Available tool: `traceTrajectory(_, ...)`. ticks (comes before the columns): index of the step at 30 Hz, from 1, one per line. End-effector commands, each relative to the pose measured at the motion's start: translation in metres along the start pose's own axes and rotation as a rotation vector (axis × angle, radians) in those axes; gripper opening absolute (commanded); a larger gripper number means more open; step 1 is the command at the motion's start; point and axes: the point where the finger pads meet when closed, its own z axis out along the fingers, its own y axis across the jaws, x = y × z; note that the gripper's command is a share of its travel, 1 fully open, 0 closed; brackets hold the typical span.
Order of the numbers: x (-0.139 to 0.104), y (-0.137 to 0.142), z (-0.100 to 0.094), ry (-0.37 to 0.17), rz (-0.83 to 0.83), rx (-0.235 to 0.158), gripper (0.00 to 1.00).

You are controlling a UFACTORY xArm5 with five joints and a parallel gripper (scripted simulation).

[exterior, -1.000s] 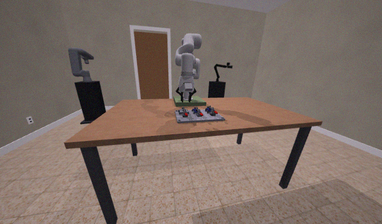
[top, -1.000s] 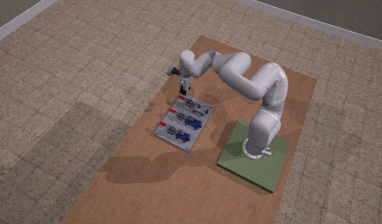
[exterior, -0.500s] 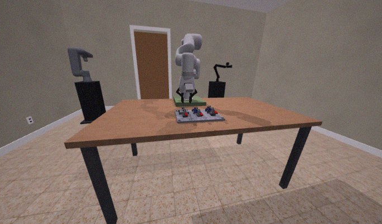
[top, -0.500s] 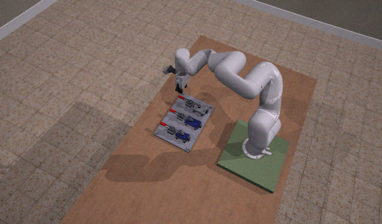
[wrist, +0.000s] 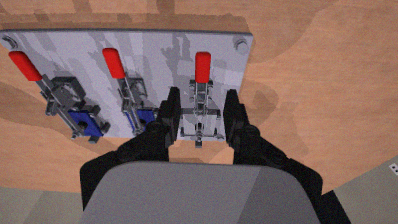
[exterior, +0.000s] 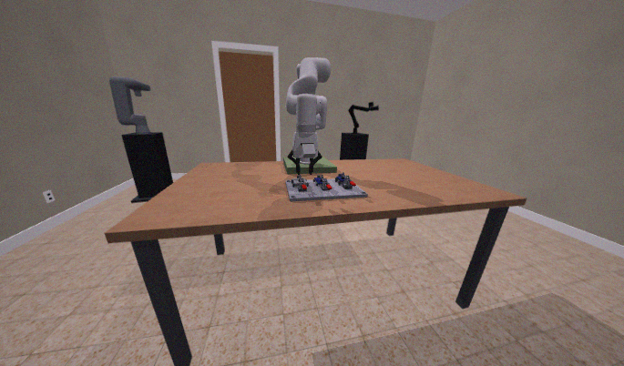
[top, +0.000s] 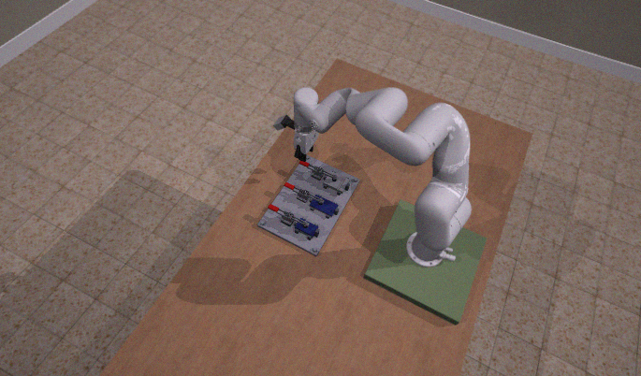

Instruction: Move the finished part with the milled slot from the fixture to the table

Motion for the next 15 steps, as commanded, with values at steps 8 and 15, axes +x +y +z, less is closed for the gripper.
traceTrajectory(8,0.002,0.0,0.035,0.005,0.0,-0.001,0.47)
traceTrajectory(15,0.002,0.0,0.044,0.005,0.0,-0.001,0.47)
